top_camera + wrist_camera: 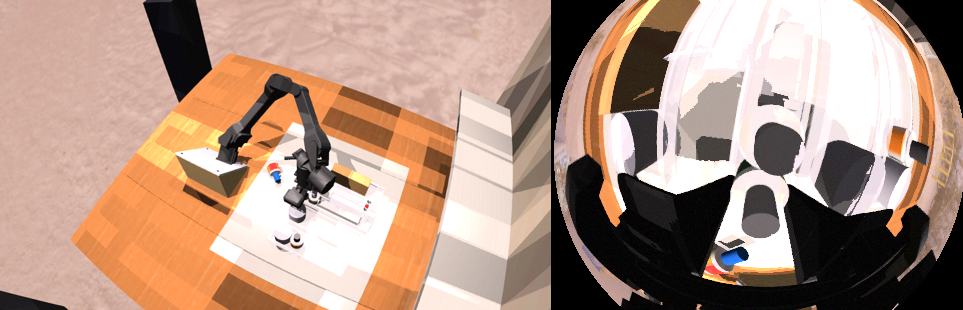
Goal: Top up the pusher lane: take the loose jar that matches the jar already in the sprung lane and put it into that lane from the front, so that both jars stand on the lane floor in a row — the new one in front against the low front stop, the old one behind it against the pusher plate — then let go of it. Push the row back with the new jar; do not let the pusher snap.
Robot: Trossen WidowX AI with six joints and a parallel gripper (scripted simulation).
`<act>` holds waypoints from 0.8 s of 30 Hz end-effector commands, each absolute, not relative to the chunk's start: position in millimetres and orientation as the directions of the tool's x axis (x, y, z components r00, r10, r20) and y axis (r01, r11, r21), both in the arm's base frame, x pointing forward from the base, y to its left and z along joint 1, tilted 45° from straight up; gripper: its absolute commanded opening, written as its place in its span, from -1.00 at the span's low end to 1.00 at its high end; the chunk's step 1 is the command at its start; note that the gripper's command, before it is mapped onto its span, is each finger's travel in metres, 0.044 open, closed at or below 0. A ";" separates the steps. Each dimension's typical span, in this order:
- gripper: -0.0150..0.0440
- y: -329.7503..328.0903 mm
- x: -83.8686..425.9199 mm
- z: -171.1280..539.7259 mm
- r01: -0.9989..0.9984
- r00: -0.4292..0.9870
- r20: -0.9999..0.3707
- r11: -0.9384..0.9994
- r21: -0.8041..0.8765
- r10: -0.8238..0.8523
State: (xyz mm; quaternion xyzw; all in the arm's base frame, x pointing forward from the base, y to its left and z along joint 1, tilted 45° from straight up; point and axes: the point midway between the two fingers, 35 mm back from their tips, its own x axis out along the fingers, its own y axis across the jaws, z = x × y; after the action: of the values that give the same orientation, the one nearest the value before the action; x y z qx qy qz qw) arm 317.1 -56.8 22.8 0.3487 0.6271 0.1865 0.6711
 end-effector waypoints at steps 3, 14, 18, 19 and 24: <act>0.40 -56.8 317.1 22.8 0.184 0.143 -0.711 0.688 0.702 0.688; 0.46 -70.2 314.5 36.4 0.185 0.143 -0.712 0.688 0.702 0.688; 0.46 -70.7 314.3 37.0 0.185 0.143 -0.712 0.688 0.702 0.688; 0.46 -70.6 313.8 37.0 0.185 0.143 -0.712 0.688 0.702 0.688; 0.46 -69.2 303.2 37.8 0.185 0.142 -0.712 0.688 0.701 0.687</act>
State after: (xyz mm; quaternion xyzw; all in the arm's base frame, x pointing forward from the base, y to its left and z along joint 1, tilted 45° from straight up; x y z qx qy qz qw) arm 311.8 -69.8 36.9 0.3489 0.6259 0.1869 0.6720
